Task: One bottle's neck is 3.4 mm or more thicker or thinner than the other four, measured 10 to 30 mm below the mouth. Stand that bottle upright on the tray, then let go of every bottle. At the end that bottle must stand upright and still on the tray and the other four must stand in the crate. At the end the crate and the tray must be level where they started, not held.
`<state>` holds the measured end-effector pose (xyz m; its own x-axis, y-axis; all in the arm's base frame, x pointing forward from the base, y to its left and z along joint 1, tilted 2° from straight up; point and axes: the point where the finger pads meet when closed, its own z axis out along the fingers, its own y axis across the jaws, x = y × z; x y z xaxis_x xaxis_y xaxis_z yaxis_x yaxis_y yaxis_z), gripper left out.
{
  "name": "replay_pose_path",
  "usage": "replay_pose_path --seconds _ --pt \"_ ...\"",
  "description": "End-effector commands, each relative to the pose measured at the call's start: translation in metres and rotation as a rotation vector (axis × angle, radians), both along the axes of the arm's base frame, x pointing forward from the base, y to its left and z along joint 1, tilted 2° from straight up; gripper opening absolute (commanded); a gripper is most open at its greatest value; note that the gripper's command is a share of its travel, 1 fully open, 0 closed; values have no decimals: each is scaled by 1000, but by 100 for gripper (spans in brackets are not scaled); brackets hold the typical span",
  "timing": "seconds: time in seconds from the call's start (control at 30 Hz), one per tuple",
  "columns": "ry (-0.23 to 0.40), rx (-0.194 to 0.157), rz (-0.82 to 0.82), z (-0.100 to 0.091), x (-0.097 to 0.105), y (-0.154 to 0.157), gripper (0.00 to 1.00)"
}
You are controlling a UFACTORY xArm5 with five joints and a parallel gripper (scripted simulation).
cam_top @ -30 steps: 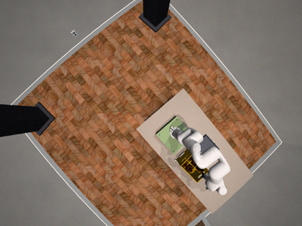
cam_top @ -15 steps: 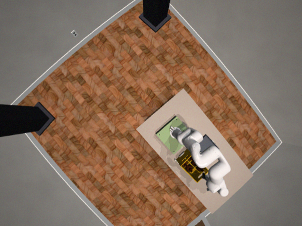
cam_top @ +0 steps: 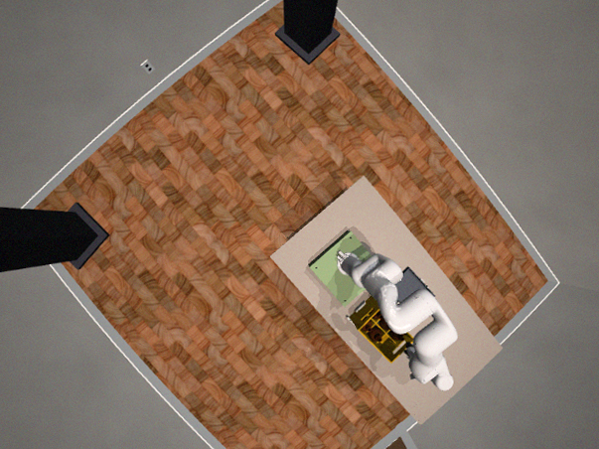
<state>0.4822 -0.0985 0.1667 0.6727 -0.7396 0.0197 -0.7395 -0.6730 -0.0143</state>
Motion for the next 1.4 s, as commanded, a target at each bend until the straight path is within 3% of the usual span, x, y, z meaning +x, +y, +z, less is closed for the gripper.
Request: replay_pose_path --seconds 0.0,0.6,0.63,0.7,0.9,0.97,1.0,1.37 --pt "-4 -1 0 2 1 0 0" --pt "-4 -1 0 2 0 -1 0" --pt "-4 -1 0 3 -5 -5 0" --pt "-3 -3 0 6 -34 -26 0" --pt "-3 -5 0 7 -74 -49 0" --pt "-3 -5 0 7 -74 -49 0" --pt "-2 -6 0 7 -96 -59 0" --pt "0 -9 0 -2 -176 -83 0"
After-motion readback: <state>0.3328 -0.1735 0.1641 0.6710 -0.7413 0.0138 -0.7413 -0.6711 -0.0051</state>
